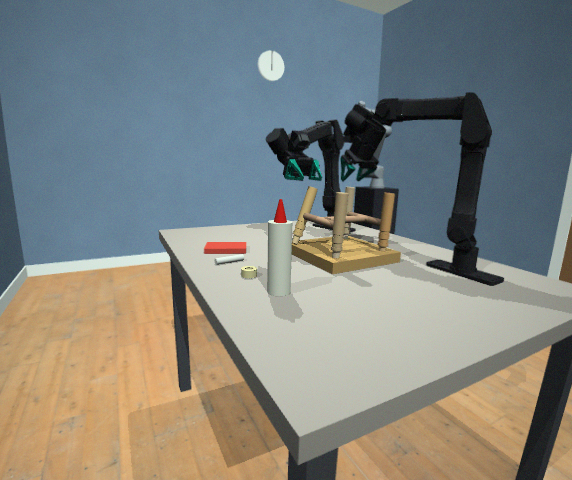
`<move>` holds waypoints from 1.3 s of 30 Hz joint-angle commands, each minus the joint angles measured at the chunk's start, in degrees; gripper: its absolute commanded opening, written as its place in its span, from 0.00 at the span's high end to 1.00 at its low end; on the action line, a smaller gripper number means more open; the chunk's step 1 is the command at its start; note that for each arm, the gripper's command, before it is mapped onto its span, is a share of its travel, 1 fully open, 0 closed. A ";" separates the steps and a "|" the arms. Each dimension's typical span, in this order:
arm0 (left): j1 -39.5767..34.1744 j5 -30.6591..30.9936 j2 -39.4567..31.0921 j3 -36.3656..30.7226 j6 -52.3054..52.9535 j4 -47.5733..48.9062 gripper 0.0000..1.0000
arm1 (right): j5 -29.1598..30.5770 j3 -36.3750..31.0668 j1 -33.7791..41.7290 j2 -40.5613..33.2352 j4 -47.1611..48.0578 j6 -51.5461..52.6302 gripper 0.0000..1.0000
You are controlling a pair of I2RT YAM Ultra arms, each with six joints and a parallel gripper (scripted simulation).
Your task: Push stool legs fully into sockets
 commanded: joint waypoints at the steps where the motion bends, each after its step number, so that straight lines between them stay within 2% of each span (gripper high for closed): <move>1: 0.12 0.35 -0.47 2.04 -0.41 -1.22 0.31 | -1.68 -0.73 0.63 -1.83 -1.32 -1.12 0.31; 5: -0.42 0.58 0.43 2.45 0.16 1.25 0.31 | -1.35 -2.26 -0.81 0.97 -1.42 -0.55 0.31; 7: -0.42 0.58 0.43 2.47 0.16 1.25 0.31 | -1.36 -0.55 -0.36 0.98 -1.36 -0.68 0.31; 8: -0.43 0.57 -0.76 -1.02 0.16 1.55 0.31 | -1.36 -0.46 -0.20 0.45 -1.40 -0.73 0.31; 11: -0.44 0.56 -2.20 -1.90 0.17 2.61 0.31 | -1.35 -0.45 -0.19 -1.56 -1.43 -0.80 0.31; 39: -0.60 0.03 -3.75 -12.24 0.06 11.58 0.31 | -1.37 -0.47 -0.20 -0.67 -1.46 -0.79 0.31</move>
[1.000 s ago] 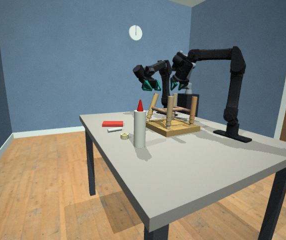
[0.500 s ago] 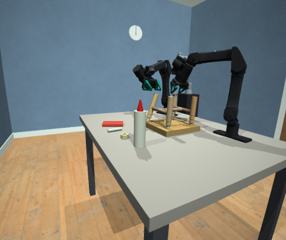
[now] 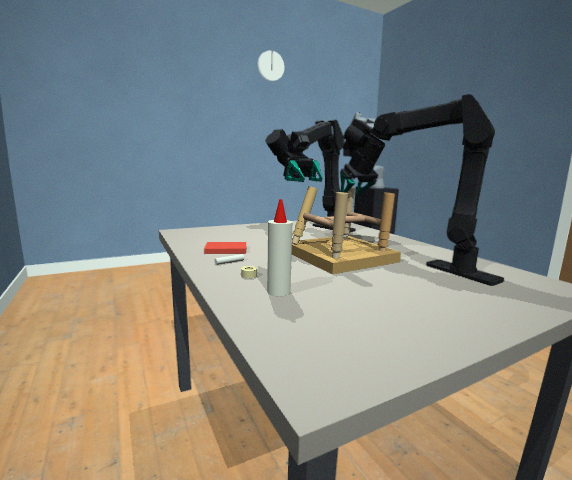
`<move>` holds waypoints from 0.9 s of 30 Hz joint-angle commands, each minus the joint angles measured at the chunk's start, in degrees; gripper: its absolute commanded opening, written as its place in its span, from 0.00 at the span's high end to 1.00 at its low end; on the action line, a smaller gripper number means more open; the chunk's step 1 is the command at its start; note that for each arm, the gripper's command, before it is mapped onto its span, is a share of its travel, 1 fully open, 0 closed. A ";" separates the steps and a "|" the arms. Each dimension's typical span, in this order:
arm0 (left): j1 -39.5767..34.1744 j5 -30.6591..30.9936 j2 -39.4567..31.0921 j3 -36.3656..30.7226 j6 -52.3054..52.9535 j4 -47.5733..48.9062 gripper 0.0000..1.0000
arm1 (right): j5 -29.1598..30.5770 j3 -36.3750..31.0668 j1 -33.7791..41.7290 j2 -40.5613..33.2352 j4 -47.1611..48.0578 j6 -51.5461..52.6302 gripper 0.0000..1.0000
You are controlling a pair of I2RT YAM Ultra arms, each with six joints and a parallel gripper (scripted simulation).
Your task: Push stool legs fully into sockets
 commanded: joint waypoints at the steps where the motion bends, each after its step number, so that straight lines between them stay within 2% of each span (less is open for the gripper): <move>1: -0.61 0.08 -2.09 -1.33 0.12 3.07 0.31 | -0.80 -0.10 -0.20 -0.84 -1.02 -0.36 0.31; 5: -0.62 0.03 -2.22 -0.98 0.09 3.53 0.31 | -0.80 -0.10 -0.20 -0.84 -1.02 -0.36 0.31; 6: -0.65 0.03 -2.12 -0.84 0.07 3.64 0.72 | -0.79 -0.11 -0.23 -1.20 -1.00 -0.36 0.31; 23: 0.74 0.70 0.00 -2.55 -0.40 4.06 0.72 | -0.74 -0.31 -0.65 -1.24 -0.64 -0.32 0.31; 27: 0.79 0.78 0.67 -1.17 -0.43 4.12 0.72 | -0.73 -0.34 -0.77 -1.09 0.27 -0.36 0.31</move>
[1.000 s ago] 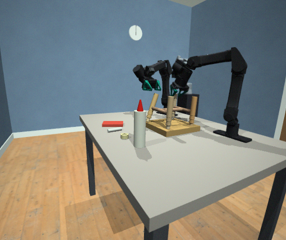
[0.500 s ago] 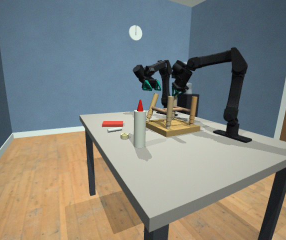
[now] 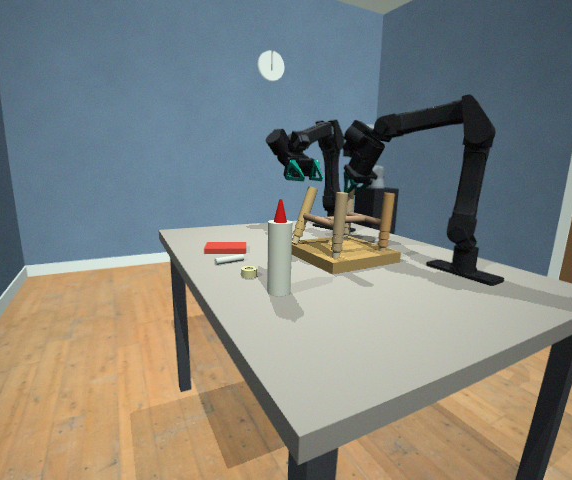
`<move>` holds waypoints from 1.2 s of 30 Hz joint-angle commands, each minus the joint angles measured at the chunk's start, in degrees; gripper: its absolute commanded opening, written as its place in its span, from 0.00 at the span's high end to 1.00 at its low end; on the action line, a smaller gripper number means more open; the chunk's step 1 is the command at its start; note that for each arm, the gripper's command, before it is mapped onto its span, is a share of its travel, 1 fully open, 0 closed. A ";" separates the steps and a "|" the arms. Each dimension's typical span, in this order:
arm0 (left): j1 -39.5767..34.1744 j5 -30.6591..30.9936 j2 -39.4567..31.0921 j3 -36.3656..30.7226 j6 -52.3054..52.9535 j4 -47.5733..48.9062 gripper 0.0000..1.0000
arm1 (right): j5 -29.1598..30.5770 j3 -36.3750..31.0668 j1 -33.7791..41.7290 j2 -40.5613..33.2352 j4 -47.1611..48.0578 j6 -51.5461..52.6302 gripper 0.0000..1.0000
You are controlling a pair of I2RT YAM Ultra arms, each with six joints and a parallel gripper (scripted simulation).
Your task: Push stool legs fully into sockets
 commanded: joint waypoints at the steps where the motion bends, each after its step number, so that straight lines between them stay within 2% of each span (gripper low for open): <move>1: 0.89 1.01 1.14 0.12 -0.55 1.98 0.72 | -0.74 -0.33 -0.80 -0.83 0.52 -0.37 0.31; 6: 0.91 1.04 1.45 0.05 -0.58 1.99 0.72 | -0.75 0.07 -0.30 -0.48 0.14 -0.23 0.31; 7: 0.92 1.06 1.51 0.02 -0.59 1.99 0.72 | -0.73 -2.11 -0.82 -0.13 1.24 -0.25 0.31; 36: 0.92 1.06 1.51 0.02 -0.59 1.99 0.72 | -0.64 -9.62 0.28 1.93 11.34 0.84 0.31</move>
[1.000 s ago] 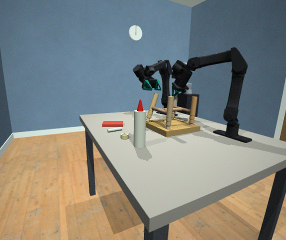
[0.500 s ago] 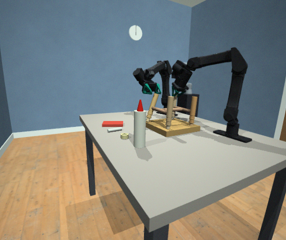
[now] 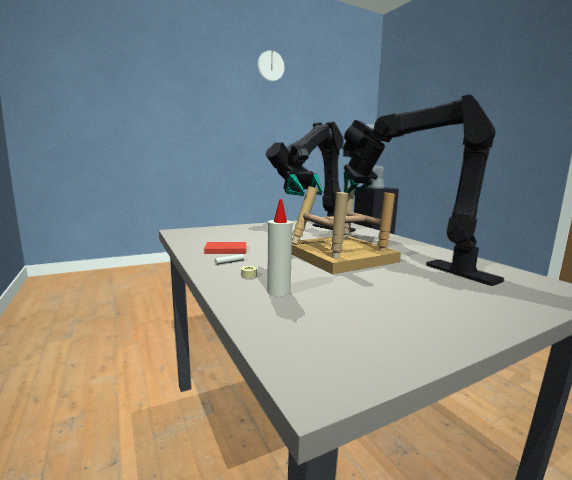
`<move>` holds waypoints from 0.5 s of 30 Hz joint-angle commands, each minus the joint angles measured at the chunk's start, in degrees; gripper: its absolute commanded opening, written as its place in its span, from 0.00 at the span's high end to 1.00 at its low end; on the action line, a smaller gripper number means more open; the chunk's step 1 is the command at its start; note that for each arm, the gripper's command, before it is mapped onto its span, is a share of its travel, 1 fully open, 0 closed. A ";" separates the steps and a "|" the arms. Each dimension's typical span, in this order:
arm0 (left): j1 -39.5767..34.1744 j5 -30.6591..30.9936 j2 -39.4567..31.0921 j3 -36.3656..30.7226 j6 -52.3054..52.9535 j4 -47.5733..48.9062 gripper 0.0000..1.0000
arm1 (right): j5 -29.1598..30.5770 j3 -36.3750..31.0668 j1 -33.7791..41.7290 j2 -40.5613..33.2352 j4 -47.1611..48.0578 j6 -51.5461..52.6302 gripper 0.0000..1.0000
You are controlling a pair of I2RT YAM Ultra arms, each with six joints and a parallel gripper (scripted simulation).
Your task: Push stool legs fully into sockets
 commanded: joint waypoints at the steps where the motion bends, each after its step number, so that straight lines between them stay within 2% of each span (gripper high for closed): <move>1: 0.92 1.06 1.51 0.02 -0.59 1.99 0.72 | -0.62 -1.70 0.27 0.79 2.39 0.49 0.31; 7: 0.92 1.06 1.51 0.02 -0.59 1.99 0.72 | -0.62 -0.73 0.38 -0.64 2.91 0.66 0.31; 8: 0.92 1.06 1.51 0.02 -0.59 1.99 0.72 | -0.60 -0.96 0.51 -0.40 2.75 0.69 0.72; 15: 0.52 1.04 1.52 -0.07 -0.58 1.97 0.72 | -0.59 -0.96 -0.16 0.26 1.47 1.22 0.72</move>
